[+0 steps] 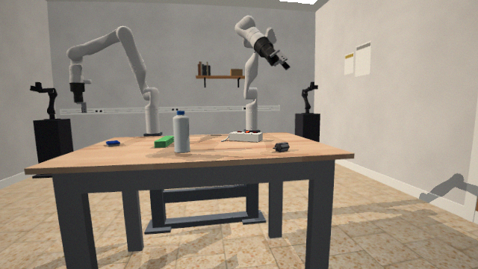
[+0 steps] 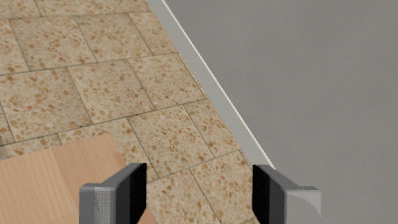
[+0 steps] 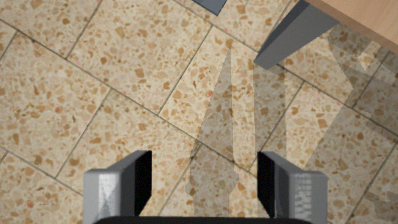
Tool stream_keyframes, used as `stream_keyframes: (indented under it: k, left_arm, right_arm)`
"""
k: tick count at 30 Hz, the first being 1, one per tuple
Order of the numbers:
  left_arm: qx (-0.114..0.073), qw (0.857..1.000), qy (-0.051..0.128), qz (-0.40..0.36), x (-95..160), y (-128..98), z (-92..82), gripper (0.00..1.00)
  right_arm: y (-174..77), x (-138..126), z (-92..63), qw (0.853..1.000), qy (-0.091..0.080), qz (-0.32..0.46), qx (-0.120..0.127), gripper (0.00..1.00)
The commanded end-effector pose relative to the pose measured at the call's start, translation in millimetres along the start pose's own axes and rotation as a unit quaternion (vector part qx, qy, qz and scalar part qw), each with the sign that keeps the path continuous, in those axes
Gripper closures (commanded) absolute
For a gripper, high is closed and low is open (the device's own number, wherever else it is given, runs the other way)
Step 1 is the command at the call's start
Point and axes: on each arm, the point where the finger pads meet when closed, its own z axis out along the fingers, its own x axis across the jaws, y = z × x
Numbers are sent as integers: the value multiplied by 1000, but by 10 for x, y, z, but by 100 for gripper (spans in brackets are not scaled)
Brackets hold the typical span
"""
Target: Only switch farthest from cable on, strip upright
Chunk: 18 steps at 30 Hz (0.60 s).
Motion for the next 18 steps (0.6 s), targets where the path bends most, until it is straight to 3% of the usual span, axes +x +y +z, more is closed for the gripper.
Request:
stream_keyframes:
  k: [1, 4, 18]
  left_arm:
    - [1, 1000, 1, -1, 9, -12, -14, 0]
    - [1, 1000, 1, -1, 9, -12, -14, 0]
    - [1, 1000, 1, -1, 9, -12, -14, 0]
  right_arm:
    - [6, -359, -4, 999, 1, 41, 0, 0]
    - [-2, -449, -4, 999, 1, 52, 0, 0]
    - [-231, -1451, -1, 985, 1, 172, 0, 0]
